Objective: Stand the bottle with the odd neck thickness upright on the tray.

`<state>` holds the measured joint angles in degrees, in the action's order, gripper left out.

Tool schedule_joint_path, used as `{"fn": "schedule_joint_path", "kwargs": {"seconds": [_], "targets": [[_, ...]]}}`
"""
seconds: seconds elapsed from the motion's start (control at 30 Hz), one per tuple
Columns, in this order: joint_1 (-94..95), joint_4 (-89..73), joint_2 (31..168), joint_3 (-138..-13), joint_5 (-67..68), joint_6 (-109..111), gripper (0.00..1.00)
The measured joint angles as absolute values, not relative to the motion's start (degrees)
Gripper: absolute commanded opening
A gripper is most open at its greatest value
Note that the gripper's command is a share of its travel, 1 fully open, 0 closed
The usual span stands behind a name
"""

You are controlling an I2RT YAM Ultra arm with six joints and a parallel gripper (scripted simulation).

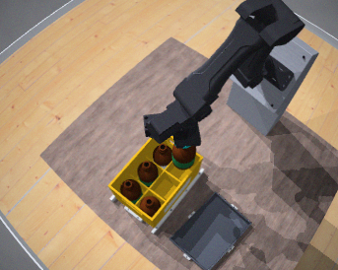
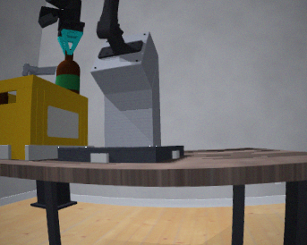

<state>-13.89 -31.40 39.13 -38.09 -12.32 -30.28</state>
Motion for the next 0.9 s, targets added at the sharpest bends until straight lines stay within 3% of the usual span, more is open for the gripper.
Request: {"fn": "schedule_joint_path", "kwargs": {"seconds": [0.9], "targets": [[-16.0,-36.1,35.9,-40.1,-14.0,-29.3,0.0]]}}
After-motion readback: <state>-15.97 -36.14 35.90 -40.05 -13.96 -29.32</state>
